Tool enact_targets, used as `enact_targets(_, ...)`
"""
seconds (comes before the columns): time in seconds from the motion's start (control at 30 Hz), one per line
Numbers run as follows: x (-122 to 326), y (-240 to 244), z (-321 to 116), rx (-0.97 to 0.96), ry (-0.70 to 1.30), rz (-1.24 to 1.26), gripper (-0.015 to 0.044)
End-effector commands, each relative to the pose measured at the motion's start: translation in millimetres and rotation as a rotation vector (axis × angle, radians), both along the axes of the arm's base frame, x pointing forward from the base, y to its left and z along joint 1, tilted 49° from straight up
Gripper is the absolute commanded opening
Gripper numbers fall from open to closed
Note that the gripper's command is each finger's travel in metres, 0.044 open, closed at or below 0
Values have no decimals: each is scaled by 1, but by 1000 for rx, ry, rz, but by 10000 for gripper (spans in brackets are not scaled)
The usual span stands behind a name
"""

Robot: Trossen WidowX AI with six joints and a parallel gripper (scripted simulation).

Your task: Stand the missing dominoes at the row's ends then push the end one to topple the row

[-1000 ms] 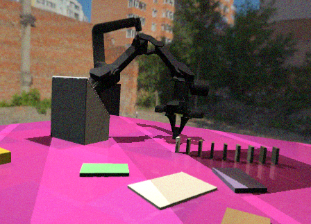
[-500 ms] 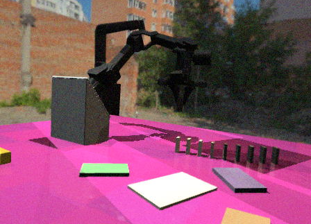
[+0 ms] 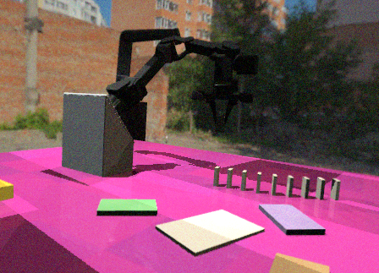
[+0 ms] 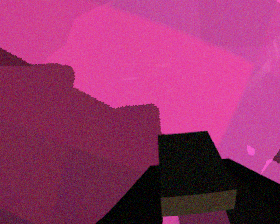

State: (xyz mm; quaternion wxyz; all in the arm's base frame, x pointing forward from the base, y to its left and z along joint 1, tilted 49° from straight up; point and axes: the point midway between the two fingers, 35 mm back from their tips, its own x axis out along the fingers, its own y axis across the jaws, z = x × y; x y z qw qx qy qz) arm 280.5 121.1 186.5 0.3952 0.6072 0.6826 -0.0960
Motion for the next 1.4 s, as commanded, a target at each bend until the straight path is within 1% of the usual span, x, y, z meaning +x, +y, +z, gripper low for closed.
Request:
enact_targets(0.0,11,-30,-39,-30,-330,305,107)
enact_targets(0.17,15,-53,-64,-44,-589,534,107)
enact_targets(0.63,14,-80,-95,-56,-958,850,107)
enact_targets(1.27,14,-81,-96,-56,-966,856,107)
enact_targets(1.37,16,-76,-102,-59,-965,858,107)
